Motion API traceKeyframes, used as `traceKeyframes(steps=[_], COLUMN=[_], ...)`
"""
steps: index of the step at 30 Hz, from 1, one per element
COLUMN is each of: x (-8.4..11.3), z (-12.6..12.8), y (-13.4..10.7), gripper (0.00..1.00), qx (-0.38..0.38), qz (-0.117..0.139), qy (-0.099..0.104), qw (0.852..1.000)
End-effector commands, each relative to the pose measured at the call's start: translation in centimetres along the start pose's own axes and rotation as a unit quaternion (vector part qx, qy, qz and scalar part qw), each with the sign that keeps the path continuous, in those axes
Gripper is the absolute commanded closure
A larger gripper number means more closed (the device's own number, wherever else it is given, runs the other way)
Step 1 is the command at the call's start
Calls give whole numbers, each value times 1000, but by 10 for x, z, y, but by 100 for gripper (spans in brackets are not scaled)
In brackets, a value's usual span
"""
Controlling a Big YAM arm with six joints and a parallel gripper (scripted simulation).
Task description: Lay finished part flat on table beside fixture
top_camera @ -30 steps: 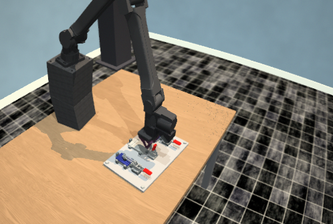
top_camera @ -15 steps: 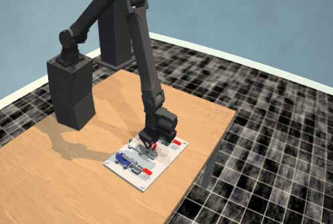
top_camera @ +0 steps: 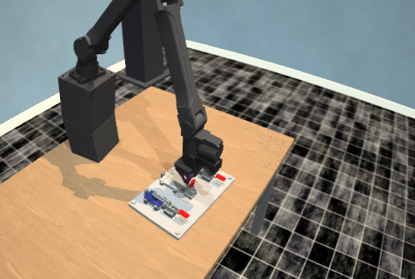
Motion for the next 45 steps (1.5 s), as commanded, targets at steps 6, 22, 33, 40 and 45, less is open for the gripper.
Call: traceKeyframes(steps=[6, 22, 33, 40, 45], x=[26, 32, 26, 25, 25], z=[-7, -8, -6, -6, -6], y=[-1, -3, 13, 14, 18], gripper=[55, 55, 55, 55, 55], qx=[-6, -4, -4, -4, -4], qz=[-1, -2, -16, -15, -21], qy=[0, 0, 2, 2, 3], qw=[1000, 1000, 1000, 1000, 1000])
Point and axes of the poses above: the point where the finger pads meet when closed, its own x axis back along the fingers, its own z axis across the jaws, y = z × x, the point moved 7 cm from there along x, back along the fingers, and after that the axes turned 7 degrees about -x, right-handed, at the moved point
